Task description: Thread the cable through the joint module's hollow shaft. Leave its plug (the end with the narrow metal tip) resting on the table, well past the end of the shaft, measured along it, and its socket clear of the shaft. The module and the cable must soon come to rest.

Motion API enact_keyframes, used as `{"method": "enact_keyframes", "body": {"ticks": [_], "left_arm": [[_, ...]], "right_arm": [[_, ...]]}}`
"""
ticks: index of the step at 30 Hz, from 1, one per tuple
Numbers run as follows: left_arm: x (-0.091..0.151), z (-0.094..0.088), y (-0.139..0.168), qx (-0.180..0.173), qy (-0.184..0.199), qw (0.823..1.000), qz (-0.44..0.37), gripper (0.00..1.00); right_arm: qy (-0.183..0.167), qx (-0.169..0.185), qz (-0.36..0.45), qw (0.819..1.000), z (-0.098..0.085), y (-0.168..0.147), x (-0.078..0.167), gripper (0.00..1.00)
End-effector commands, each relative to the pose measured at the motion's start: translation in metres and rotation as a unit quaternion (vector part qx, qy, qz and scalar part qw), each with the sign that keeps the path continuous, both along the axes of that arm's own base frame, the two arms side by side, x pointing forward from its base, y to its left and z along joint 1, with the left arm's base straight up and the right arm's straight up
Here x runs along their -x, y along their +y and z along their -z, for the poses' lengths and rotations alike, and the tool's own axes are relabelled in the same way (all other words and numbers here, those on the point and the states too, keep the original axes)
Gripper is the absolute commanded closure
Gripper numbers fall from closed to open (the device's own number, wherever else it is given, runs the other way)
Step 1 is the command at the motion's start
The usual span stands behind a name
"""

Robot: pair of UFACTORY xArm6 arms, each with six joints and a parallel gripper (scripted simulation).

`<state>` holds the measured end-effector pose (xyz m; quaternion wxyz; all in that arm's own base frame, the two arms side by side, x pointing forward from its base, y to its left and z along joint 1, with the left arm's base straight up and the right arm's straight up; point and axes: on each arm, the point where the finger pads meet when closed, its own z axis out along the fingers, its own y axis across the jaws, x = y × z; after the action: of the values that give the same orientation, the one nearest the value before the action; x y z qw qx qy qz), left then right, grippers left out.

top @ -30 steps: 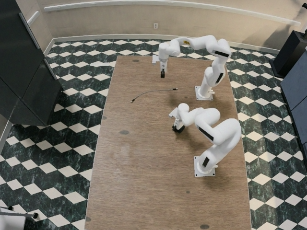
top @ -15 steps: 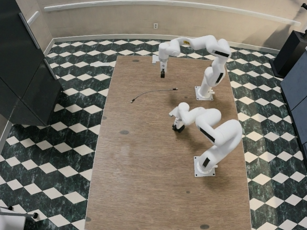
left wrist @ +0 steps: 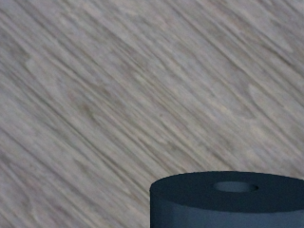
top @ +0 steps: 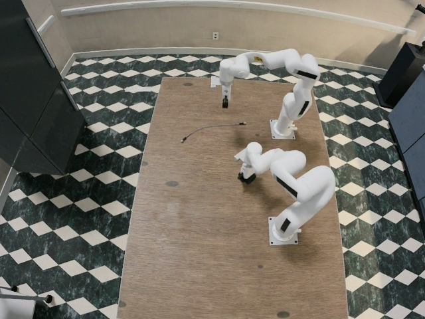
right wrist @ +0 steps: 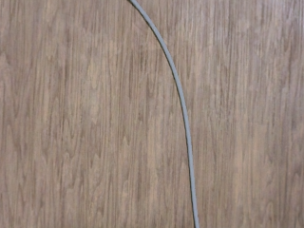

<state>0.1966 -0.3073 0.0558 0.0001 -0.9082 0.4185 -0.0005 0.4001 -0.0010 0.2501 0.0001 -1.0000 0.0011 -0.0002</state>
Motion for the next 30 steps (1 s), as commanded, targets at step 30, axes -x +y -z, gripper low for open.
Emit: {"method": "enact_keyframes", "body": {"ticks": [30], "left_arm": [[-0.0046,-0.0053,-0.0053,0.009,-0.005,0.994,0.11,0.23]], "right_arm": [[-0.01,0.002,-0.005,1.0,-0.0064,0.0,-0.0042,0.0]]}}
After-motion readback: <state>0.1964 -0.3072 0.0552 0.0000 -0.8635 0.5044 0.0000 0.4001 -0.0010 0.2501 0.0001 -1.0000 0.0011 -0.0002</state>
